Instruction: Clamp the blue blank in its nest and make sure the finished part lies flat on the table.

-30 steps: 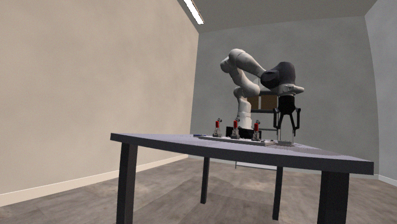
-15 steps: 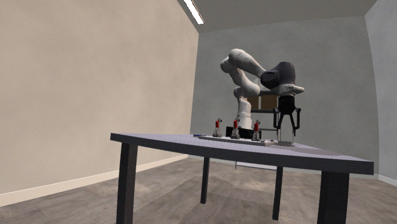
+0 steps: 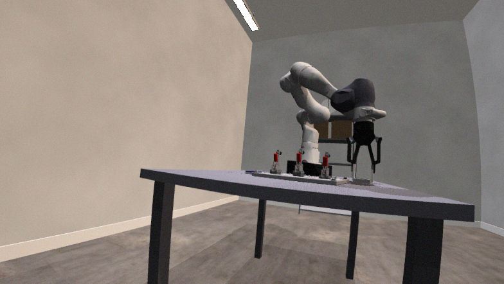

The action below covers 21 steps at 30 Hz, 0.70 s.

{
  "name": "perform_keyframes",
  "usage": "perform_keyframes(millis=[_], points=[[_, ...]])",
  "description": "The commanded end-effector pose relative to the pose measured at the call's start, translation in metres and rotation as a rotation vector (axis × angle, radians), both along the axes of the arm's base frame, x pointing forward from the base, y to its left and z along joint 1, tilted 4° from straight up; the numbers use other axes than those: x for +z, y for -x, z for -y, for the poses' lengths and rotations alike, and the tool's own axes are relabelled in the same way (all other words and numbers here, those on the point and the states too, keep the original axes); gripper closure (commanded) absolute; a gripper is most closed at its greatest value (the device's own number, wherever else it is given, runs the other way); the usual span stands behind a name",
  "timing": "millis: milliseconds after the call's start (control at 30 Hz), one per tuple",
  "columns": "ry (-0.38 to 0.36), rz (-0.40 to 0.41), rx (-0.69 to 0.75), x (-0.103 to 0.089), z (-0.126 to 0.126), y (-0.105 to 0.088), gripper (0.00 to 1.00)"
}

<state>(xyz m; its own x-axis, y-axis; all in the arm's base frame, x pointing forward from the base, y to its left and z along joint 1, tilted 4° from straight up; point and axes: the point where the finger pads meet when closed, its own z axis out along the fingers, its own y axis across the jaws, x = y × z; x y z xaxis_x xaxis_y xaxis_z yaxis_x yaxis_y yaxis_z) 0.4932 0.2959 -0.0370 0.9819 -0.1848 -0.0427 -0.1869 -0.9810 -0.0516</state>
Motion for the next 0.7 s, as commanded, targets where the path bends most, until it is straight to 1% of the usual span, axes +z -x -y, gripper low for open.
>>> perform_keyframes(millis=[0,367,667], points=[[-0.001,0.004,0.004,-0.0002,-0.0007,-0.0017,1.0],[-0.001,0.004,0.004,-0.0064,-0.0004,-0.0006,1.0],[-0.001,0.004,0.004,-0.0071,-0.0004,-0.0005,1.0]])
